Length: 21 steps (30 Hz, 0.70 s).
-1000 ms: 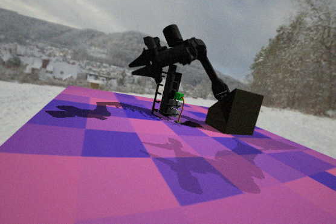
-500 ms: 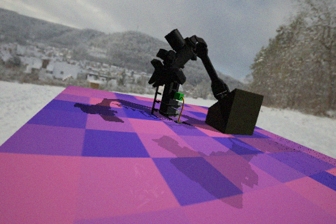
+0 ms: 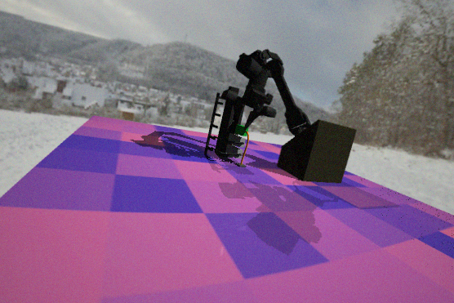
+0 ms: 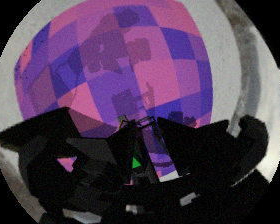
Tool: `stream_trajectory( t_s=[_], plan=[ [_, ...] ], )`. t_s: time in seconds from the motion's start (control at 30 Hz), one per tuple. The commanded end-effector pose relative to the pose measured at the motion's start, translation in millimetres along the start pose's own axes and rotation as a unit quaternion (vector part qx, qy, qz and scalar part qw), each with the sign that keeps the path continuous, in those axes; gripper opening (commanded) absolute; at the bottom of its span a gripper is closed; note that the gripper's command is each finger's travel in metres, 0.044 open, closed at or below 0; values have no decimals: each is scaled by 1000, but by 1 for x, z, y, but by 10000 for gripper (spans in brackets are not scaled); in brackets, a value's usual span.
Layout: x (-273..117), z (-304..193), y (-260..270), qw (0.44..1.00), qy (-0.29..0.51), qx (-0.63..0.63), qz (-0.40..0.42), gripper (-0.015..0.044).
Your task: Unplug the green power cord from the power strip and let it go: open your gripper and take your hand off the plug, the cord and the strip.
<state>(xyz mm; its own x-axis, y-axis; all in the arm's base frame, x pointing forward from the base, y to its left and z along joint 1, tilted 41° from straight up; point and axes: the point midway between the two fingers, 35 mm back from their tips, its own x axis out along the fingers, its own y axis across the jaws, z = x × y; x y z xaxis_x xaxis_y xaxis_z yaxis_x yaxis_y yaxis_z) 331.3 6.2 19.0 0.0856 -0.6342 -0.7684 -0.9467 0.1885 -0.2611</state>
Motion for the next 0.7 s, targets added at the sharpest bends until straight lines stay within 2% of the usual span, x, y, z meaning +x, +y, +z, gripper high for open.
stream_trajectory(
  t_s=[0.0, 0.67],
  plan=[
    [-11, -38, 46, 982, 19, -167, 86, 160],
    [-11, -48, 40, 982, 19, -167, 86, 160]
  ],
)
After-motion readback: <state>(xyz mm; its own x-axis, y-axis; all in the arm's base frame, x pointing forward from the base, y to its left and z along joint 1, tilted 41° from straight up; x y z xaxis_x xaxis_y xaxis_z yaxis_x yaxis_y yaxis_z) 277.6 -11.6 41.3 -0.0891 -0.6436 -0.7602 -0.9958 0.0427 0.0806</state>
